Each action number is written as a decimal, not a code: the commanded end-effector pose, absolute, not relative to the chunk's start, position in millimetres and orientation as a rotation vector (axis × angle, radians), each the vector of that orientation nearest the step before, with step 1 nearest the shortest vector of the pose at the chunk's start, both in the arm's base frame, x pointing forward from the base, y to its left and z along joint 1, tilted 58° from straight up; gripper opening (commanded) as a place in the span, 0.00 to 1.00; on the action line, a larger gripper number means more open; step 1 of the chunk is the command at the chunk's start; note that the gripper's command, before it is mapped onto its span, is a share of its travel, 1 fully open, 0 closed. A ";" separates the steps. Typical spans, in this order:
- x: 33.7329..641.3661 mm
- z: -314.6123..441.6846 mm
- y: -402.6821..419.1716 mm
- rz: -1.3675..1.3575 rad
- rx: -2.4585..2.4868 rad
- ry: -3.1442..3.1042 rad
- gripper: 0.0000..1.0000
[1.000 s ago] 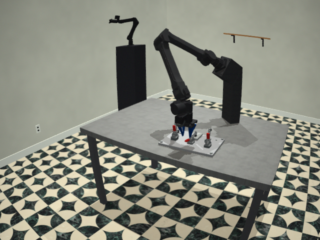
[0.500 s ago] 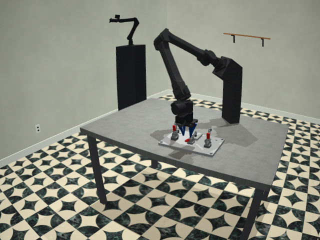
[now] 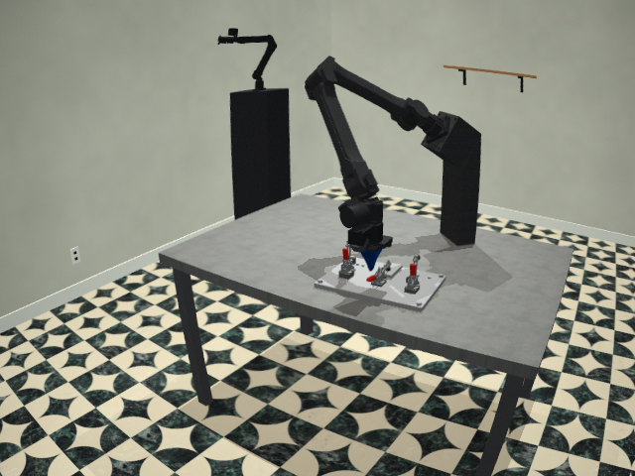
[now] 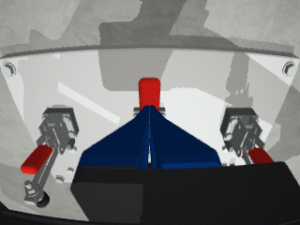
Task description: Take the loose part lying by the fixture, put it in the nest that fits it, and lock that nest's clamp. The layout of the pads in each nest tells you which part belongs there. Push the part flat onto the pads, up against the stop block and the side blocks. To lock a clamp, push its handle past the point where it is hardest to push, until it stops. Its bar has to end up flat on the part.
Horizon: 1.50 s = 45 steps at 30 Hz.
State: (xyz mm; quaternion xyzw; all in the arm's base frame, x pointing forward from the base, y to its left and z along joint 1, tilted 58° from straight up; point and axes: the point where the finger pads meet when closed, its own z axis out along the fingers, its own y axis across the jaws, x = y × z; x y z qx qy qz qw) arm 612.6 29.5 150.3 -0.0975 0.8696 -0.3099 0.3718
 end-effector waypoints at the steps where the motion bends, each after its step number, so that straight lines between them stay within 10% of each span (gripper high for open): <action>1: 614.3 161.3 33.5 -0.785 -0.238 2.212 0.00; 45: 614.4 157.7 36.4 -0.786 -0.248 2.220 0.00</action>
